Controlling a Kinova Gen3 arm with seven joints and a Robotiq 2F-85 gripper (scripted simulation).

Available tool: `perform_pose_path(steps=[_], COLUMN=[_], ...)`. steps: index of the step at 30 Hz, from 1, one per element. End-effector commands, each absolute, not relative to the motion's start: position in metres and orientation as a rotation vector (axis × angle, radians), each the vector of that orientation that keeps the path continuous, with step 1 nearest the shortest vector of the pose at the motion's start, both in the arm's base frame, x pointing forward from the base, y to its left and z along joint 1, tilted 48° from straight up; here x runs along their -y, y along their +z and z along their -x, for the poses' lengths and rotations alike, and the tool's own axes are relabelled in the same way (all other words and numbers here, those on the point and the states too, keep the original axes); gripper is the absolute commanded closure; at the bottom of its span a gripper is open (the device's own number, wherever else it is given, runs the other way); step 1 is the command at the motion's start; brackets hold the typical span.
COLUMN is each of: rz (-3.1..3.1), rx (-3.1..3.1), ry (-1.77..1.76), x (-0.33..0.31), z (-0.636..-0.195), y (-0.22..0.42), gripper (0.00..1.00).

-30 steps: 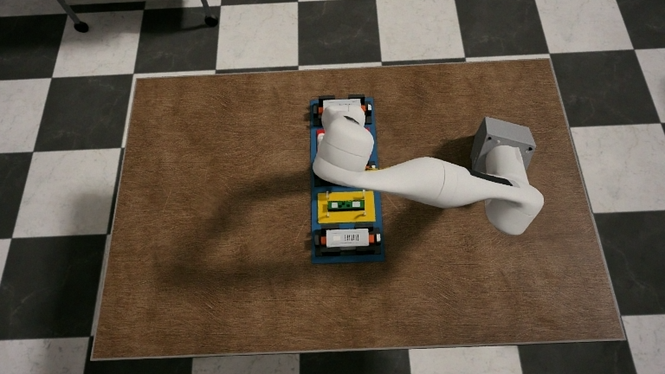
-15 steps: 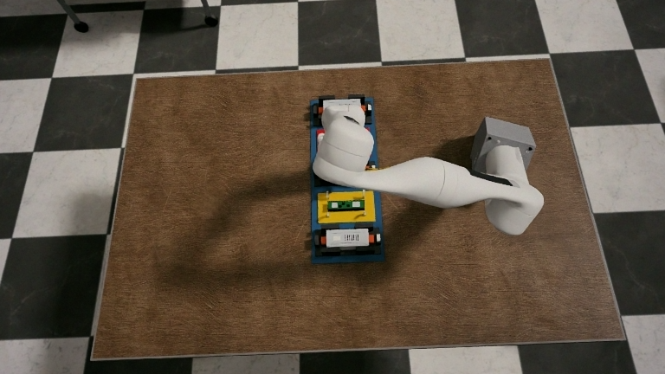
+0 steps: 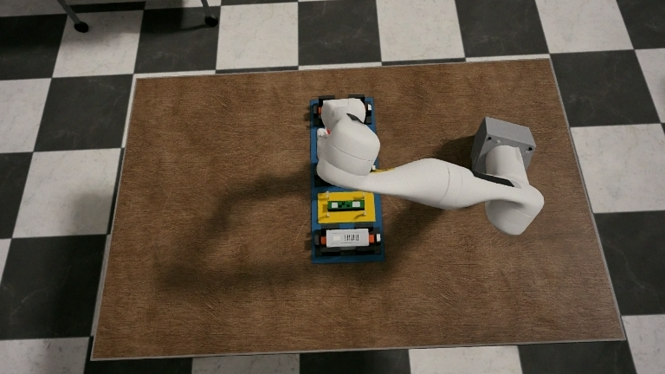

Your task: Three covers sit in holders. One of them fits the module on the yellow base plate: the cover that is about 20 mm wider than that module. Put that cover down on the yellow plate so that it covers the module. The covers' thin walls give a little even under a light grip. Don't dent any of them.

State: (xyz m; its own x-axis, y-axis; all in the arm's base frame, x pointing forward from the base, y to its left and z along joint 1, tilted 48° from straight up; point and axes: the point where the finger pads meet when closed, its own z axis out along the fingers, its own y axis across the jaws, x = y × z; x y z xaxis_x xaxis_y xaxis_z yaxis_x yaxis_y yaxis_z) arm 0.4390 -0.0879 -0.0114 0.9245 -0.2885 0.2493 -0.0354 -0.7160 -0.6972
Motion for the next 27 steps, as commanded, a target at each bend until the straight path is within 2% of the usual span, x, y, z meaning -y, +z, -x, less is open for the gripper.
perform_pose_path(steps=[1,27], rz=[2.34,2.34], rx=[-0.23,-0.23], ry=[-0.446,-0.446], x=[0.09,0.109], z=[-0.439,-0.427], y=[-0.01,0.01], gripper=[1.0,0.99])
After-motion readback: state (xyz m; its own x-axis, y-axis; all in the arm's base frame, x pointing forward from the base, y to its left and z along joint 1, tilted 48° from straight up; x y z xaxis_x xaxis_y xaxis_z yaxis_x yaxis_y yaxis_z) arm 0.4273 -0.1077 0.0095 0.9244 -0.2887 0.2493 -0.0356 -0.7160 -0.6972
